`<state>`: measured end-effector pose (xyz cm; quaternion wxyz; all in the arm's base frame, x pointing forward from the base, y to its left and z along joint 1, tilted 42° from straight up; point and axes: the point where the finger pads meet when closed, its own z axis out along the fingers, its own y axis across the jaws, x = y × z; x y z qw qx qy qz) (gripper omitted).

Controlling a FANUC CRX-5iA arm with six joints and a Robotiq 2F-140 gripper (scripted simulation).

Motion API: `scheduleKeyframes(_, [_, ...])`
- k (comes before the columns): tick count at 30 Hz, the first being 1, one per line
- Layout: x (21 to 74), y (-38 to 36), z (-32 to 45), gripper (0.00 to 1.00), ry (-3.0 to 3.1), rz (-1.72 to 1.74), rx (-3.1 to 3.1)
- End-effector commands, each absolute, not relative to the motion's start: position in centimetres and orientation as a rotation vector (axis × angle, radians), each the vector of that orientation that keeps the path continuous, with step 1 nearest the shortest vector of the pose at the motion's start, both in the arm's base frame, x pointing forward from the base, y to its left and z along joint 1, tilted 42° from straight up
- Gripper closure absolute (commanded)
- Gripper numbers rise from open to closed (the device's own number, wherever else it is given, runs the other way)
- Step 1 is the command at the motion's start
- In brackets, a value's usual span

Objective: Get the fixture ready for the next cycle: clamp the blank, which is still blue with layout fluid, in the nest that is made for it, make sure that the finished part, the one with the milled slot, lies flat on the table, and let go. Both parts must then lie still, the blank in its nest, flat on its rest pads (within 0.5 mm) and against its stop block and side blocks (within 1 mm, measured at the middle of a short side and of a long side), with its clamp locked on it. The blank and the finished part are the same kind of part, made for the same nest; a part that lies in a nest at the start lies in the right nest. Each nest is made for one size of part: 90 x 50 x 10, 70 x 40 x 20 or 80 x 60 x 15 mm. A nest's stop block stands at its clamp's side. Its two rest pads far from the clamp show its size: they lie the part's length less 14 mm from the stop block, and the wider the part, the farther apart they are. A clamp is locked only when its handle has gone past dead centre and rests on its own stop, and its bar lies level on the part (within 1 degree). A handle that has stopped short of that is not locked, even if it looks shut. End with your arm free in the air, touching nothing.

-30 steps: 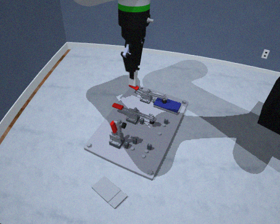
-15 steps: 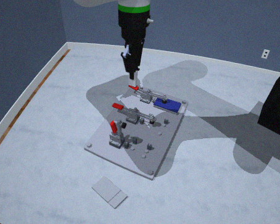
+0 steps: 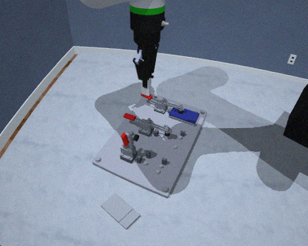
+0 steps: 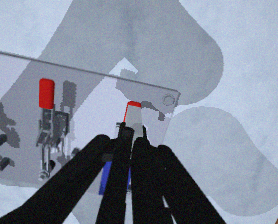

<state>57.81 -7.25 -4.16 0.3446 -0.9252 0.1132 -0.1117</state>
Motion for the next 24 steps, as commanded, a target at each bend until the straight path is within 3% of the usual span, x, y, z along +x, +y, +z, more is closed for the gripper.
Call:
scheduleKeyframes(1, [57.82,-7.28,-4.15,1.00,0.294,-0.290,-2.403])
scheduleKeyframes(24, [57.88,-7.16,-4.29,1.00,0.294,-0.290,-2.403])
